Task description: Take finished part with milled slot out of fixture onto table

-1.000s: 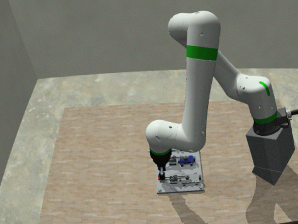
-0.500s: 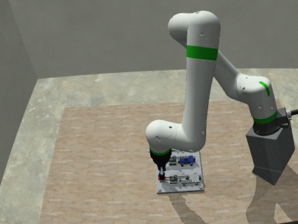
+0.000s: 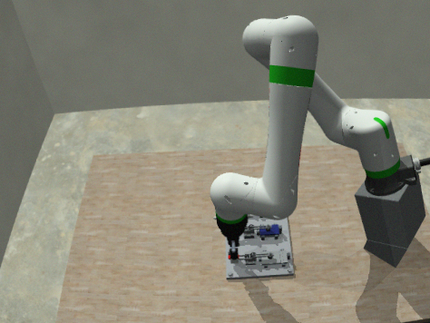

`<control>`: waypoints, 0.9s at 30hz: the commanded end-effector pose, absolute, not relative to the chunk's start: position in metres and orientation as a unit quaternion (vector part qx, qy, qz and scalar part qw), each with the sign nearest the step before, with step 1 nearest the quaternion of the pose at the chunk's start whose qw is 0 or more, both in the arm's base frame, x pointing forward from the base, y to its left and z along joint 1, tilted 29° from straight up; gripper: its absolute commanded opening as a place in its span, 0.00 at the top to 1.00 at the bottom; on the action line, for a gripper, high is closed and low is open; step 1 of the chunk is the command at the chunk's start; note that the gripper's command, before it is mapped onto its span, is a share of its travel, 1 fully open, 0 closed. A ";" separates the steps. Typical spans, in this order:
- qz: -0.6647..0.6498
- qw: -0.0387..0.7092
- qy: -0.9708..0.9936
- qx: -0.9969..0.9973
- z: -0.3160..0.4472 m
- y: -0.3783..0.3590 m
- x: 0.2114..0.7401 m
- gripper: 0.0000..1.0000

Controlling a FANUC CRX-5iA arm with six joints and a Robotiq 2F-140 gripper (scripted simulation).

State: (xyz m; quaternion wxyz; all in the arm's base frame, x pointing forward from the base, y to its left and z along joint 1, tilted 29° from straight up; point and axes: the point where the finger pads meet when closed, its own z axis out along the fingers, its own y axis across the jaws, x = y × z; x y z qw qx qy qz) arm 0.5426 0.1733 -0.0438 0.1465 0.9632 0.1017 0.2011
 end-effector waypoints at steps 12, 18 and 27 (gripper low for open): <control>0.201 0.146 0.102 0.963 -0.041 0.174 0.540 0.89; 0.201 0.146 0.102 0.963 -0.039 0.174 0.538 0.89; 0.201 0.146 0.102 0.963 -0.036 0.175 0.534 0.89</control>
